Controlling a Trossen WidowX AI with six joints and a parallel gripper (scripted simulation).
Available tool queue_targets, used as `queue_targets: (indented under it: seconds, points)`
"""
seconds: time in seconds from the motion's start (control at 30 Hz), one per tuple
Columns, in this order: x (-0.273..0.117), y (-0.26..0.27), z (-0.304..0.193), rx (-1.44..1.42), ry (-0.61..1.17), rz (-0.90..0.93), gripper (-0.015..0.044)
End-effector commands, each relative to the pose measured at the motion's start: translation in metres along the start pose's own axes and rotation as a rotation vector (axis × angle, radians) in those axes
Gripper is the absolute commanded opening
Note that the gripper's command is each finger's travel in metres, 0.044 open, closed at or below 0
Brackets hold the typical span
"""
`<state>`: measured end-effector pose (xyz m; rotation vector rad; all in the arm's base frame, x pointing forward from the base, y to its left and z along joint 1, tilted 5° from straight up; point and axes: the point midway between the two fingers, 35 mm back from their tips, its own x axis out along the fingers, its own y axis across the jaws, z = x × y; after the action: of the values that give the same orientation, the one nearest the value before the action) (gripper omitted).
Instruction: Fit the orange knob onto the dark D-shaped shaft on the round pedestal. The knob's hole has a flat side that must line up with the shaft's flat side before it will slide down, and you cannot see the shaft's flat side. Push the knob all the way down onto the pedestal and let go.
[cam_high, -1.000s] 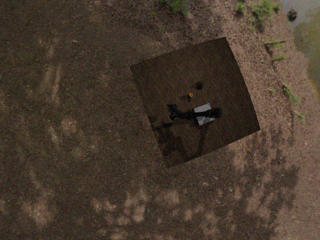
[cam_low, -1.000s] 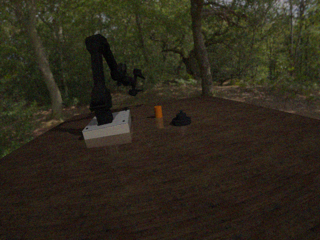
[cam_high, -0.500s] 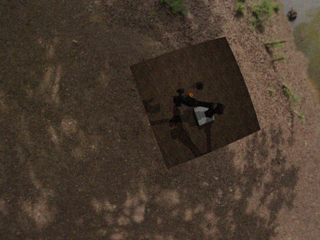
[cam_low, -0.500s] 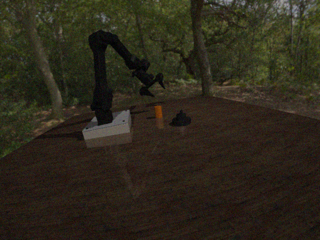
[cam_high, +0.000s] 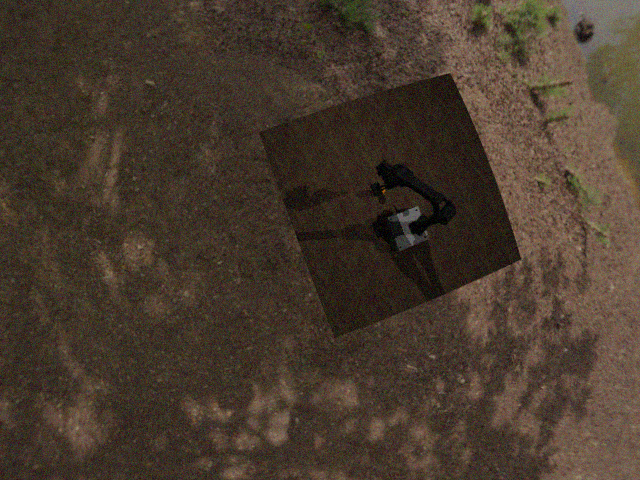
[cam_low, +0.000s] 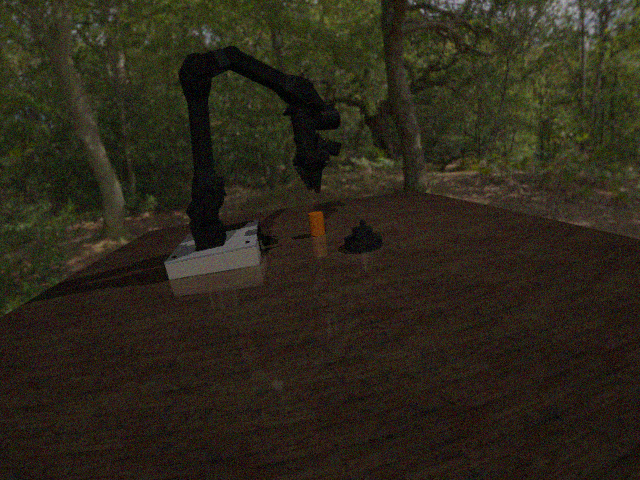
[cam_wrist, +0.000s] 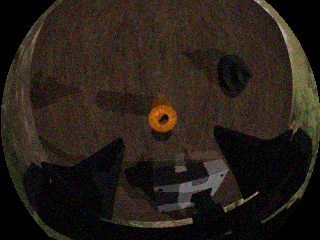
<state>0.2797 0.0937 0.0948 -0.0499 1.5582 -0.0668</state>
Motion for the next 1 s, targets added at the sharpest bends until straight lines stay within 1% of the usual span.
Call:
queue_targets:
  seconds: [0.0,0.07,0.2,0.33,0.43,0.97]
  points:
    - [-0.007,-0.001,-0.004,0.051,0.027,0.014,0.044]
    - [-0.005,0.001,-0.003,0.051,0.027,0.014,0.044]
    - [0.026,0.002,-0.004,0.051,0.027,0.014,0.044]
    - [0.029,0.002,-0.004,0.051,0.027,0.014,0.044]
    - [0.042,0.002,-0.004,0.051,0.027,0.014,0.044]
    - [0.064,0.003,-0.003,0.051,0.026,0.014,0.044]
